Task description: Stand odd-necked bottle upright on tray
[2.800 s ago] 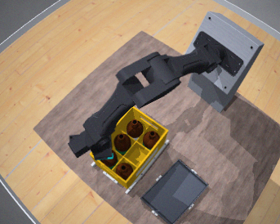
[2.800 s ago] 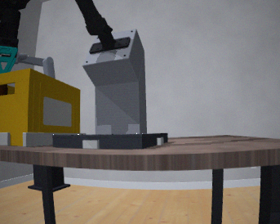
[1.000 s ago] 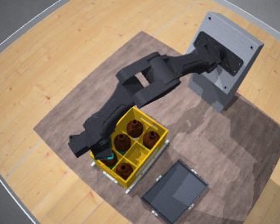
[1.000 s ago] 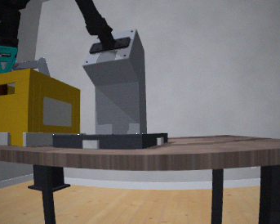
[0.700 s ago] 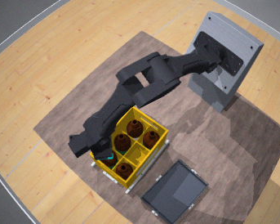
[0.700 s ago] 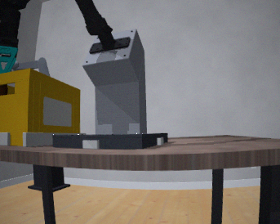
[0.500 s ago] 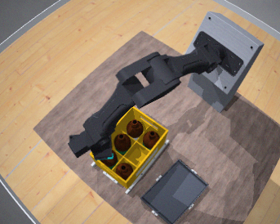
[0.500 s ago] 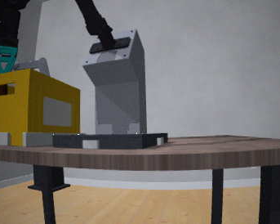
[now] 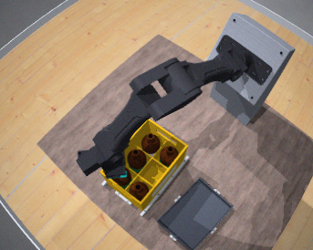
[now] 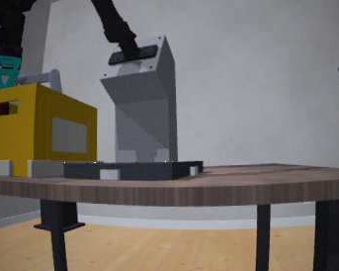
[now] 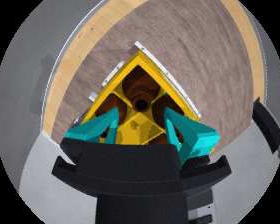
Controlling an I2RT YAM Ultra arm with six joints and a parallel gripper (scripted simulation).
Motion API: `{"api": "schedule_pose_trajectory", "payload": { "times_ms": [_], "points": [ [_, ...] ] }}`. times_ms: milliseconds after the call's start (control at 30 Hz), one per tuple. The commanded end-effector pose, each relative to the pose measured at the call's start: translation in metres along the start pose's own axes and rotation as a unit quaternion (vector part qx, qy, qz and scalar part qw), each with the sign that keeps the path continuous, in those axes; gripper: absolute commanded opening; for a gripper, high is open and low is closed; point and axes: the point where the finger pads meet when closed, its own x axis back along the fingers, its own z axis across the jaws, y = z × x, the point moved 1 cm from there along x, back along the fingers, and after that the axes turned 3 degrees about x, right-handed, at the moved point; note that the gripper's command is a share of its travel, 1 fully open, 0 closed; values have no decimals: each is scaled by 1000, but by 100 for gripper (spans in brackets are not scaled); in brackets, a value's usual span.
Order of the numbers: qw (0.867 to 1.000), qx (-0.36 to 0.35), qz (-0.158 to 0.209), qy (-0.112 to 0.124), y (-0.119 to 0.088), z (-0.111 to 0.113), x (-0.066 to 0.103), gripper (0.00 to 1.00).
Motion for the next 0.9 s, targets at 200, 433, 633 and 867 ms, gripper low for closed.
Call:
{"api": "schedule_pose_trajectory", "payload": {
  "times_ms": [200,433,633,867],
  "points": [
    [1000,1,-12,5,1,6,9,61],
    [1000,2,-20,7,8,7,12,61],
    [1000,2,-20,7,8,7,12,61],
    [1000,1,-19,6,7,6,12,61]
  ]
}}
